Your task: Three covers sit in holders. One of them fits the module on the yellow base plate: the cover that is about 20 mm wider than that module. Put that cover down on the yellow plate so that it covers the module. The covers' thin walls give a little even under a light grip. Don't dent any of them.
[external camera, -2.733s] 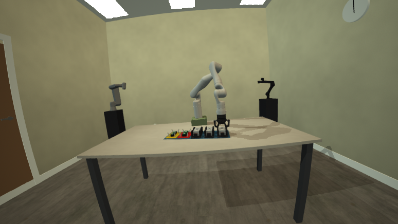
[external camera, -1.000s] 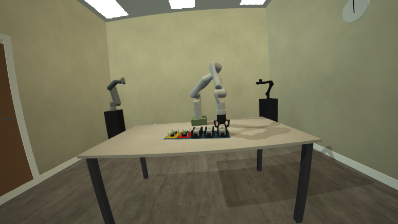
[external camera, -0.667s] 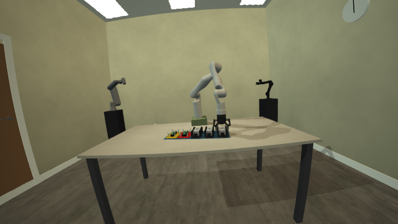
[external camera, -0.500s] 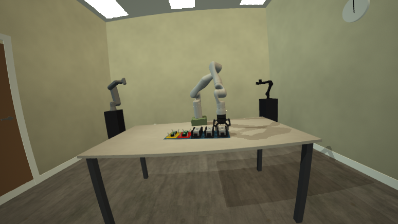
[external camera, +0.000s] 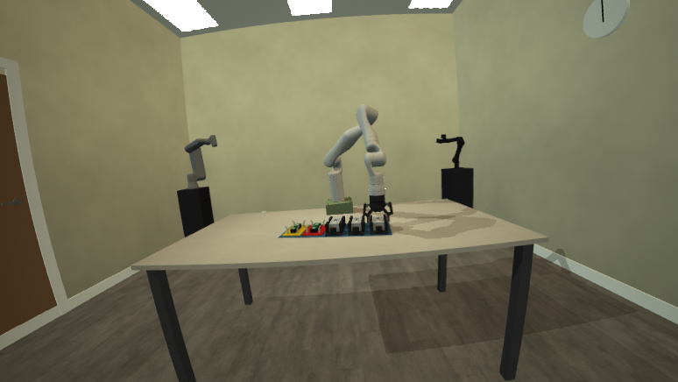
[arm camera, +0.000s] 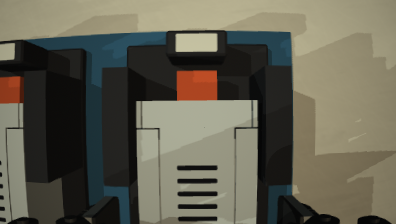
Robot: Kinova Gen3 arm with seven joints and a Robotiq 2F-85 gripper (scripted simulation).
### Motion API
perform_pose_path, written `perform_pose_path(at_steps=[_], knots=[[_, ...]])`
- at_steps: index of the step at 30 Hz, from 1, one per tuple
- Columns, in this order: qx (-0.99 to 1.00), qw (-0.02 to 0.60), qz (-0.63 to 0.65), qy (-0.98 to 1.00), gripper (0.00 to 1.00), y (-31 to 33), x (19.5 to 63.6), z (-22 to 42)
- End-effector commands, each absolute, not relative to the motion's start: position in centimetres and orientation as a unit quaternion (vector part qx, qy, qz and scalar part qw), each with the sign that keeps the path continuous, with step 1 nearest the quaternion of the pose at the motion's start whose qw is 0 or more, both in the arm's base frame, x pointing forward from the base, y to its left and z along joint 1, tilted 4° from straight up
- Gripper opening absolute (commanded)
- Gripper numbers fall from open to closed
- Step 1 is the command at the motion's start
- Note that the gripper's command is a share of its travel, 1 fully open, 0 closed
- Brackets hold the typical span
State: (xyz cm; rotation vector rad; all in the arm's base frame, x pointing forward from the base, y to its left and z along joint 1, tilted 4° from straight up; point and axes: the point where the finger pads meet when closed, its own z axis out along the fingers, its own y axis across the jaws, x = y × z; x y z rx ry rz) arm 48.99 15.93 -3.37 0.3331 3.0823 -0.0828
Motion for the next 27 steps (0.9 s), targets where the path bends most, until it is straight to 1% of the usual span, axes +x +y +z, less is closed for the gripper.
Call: perform_pose_path(at_steps=[1,12,19,27], knots=[[0.107,0.021,-0.026,0.994,1.00,16.0,49.1,-3.3],[0.107,0.021,-0.026,0.994,1.00,16.3,48.8,2.7],[0.107,0.021,-0.026,0.994,1.00,16.3,48.8,2.7],[0.107,0.021,-0.026,0.994,1.00,16.5,48.7,7.0]])
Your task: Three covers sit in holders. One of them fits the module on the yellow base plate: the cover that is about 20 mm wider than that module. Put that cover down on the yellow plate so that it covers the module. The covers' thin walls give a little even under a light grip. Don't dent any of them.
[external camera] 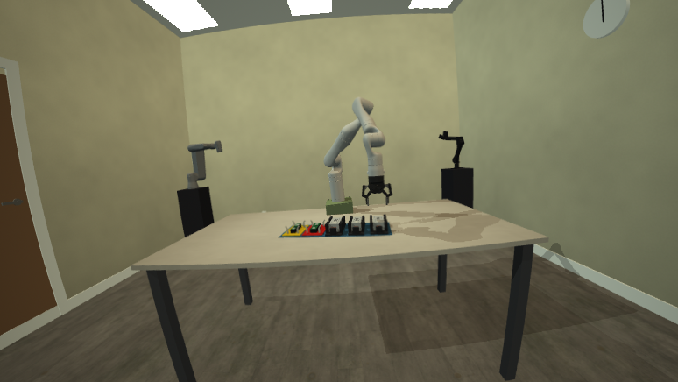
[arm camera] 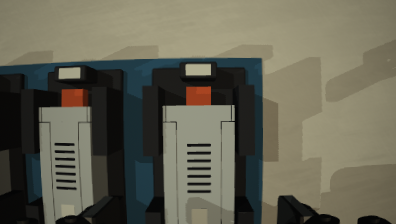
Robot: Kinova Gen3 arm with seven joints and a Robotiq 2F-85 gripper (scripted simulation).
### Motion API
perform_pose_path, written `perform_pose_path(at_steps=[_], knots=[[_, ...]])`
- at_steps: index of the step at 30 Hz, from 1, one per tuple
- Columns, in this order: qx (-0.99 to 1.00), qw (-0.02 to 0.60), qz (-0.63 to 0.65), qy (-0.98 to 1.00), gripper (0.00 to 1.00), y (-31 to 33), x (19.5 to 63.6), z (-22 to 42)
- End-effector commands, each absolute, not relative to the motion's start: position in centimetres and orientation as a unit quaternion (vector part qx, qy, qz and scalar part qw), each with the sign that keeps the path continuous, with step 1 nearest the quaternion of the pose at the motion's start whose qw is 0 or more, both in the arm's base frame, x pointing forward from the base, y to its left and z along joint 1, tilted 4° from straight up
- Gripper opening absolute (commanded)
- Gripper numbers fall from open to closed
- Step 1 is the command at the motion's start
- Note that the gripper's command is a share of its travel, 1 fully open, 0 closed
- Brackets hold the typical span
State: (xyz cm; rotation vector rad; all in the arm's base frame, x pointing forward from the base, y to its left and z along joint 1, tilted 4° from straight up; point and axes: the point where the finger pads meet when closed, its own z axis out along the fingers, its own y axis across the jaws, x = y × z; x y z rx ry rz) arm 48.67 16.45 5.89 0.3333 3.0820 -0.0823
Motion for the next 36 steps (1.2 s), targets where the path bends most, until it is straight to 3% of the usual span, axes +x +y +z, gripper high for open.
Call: perform_pose_path(at_steps=[1,36], knots=[[0.107,0.021,-0.026,0.994,1.00,16.6,48.7,7.5],[0.107,0.021,-0.026,0.994,1.00,16.5,48.7,6.7]])
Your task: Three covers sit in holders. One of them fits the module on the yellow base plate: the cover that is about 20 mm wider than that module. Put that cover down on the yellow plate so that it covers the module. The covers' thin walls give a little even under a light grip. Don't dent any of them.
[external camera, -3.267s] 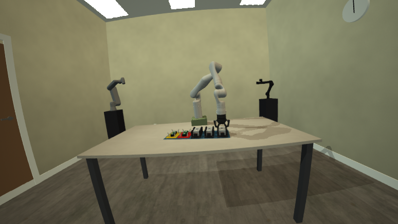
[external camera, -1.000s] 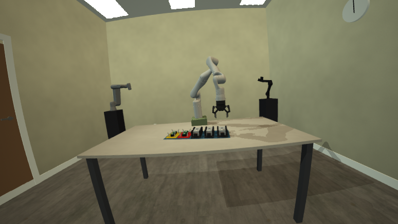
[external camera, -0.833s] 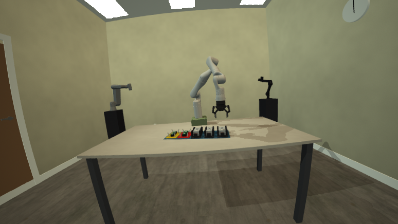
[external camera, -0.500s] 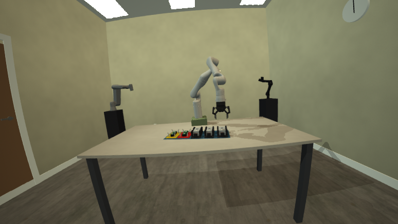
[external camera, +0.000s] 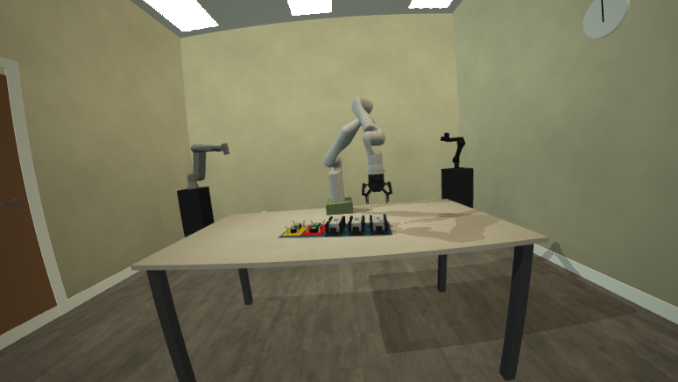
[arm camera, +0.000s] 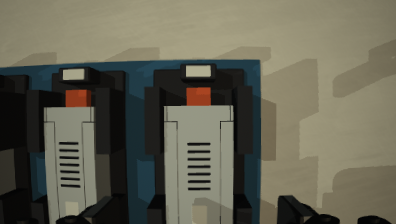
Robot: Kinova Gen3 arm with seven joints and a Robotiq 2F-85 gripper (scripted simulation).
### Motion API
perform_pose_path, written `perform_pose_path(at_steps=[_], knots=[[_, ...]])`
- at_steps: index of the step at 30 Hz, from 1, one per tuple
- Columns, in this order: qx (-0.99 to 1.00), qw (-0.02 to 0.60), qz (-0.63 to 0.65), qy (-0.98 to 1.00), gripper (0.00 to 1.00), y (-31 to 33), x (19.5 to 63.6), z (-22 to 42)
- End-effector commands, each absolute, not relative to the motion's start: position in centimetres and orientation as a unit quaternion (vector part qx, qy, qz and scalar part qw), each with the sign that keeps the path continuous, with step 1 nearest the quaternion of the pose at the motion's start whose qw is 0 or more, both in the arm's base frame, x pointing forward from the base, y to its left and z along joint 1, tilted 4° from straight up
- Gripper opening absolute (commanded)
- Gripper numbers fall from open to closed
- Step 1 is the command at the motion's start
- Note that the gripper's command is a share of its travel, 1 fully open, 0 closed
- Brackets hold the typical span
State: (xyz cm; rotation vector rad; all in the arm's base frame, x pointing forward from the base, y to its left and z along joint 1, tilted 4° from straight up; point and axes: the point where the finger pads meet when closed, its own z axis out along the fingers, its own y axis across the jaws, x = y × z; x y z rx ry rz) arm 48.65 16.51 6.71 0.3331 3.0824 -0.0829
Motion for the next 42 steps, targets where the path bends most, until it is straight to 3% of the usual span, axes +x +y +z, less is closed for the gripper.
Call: perform_pose_path(at_steps=[1,24,34,42], knots=[[0.107,0.021,-0.026,0.994,1.00,16.5,48.7,6.7],[0.107,0.021,-0.026,0.994,1.00,10.7,47.4,6.8],[0.107,0.021,-0.026,0.994,1.00,4.8,46.1,6.8],[0.107,0.021,-0.026,0.994,1.00,4.8,46.1,6.8]])
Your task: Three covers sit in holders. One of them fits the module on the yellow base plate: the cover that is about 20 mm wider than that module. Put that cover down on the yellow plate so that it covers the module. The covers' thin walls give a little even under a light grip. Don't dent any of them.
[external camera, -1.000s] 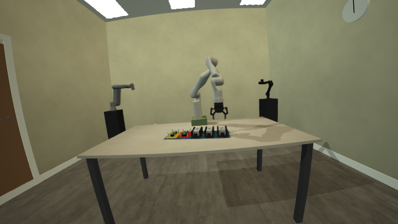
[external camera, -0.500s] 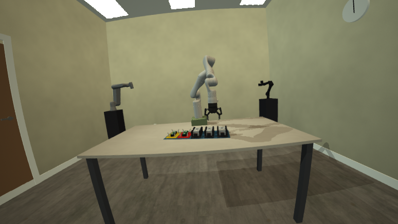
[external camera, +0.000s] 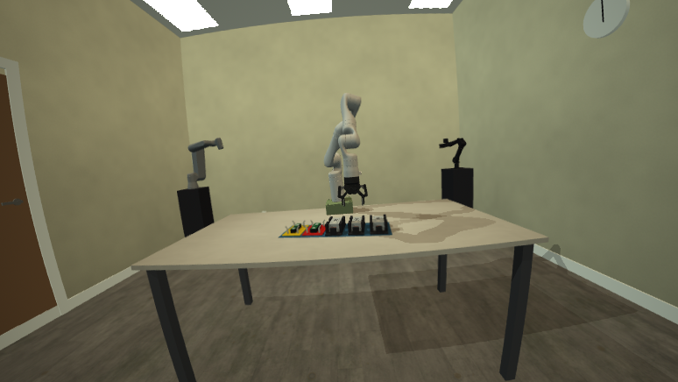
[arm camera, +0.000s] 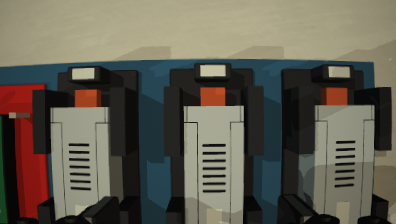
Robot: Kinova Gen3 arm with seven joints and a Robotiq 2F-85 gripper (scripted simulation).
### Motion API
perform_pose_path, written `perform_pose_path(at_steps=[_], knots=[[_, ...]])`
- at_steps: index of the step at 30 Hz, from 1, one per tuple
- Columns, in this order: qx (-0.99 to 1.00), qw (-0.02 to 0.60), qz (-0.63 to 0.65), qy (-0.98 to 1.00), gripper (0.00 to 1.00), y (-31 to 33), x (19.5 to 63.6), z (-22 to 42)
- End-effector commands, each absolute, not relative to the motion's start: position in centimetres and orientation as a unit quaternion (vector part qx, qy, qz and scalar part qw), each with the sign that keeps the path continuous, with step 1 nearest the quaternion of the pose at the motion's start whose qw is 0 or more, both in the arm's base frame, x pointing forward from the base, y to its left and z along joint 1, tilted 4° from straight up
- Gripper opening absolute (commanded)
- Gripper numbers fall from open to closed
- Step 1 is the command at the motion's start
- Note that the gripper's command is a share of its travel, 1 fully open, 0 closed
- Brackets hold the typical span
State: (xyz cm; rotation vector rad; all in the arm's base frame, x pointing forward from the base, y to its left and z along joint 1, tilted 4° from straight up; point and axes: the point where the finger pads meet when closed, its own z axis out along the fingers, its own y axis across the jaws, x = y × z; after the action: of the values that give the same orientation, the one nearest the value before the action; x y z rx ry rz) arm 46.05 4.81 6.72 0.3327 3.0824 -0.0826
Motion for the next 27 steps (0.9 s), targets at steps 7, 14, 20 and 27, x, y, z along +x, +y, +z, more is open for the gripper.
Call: perform_pose_path(at_steps=[7,14,20,27], knots=[[0.107,0.021,-0.026,0.994,1.00,4.61,46.07,6.80],[0.107,0.021,-0.026,0.994,1.00,4.55,46.06,6.80],[0.107,0.021,-0.026,0.994,1.00,4.83,46.12,6.80],[0.107,0.021,-0.026,0.994,1.00,5.26,46.22,6.80]])
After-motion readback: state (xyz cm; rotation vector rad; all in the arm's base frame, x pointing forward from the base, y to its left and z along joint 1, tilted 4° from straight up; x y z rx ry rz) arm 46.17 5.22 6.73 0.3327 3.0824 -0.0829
